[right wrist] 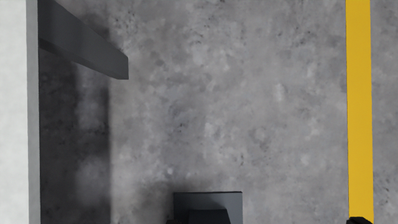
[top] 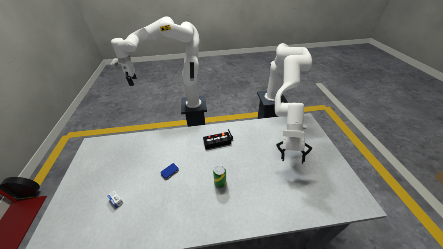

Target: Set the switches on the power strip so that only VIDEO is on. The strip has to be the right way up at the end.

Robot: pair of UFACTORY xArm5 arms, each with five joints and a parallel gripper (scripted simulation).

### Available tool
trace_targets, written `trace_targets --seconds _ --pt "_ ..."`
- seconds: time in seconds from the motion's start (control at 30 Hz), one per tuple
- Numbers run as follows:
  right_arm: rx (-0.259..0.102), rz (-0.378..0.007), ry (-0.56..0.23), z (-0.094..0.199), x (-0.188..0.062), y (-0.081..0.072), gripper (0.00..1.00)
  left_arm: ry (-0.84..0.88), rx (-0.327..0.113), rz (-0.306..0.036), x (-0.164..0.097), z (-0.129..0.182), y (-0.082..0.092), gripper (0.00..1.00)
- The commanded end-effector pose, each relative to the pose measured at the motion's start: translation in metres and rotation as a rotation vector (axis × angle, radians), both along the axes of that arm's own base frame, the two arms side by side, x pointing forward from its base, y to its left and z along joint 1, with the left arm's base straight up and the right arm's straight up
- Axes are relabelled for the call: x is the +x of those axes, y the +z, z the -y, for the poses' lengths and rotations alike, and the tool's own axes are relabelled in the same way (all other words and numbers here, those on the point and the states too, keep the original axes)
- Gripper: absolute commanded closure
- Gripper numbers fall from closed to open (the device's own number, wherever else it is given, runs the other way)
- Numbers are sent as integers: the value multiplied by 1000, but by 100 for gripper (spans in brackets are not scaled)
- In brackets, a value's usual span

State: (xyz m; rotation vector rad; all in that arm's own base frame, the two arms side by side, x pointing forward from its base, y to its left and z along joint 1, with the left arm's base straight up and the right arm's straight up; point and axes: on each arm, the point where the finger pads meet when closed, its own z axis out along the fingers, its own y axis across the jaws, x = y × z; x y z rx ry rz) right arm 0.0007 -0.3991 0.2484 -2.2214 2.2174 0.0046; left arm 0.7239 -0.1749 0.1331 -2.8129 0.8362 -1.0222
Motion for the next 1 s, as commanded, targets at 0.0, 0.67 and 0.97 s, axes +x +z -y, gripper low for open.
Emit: trace_targets --seconds 0.0,0.67,0.97 --pt "-4 0 0 1 0 2 0 6 -34 -56 -13 40 0 0" --pt "-4 0 0 1 0 2 0 52 -98 -288 -95 174 -7 0" --pt "-4 0 0 1 0 2 0 82 -98 -380 -139 221 -8 0"
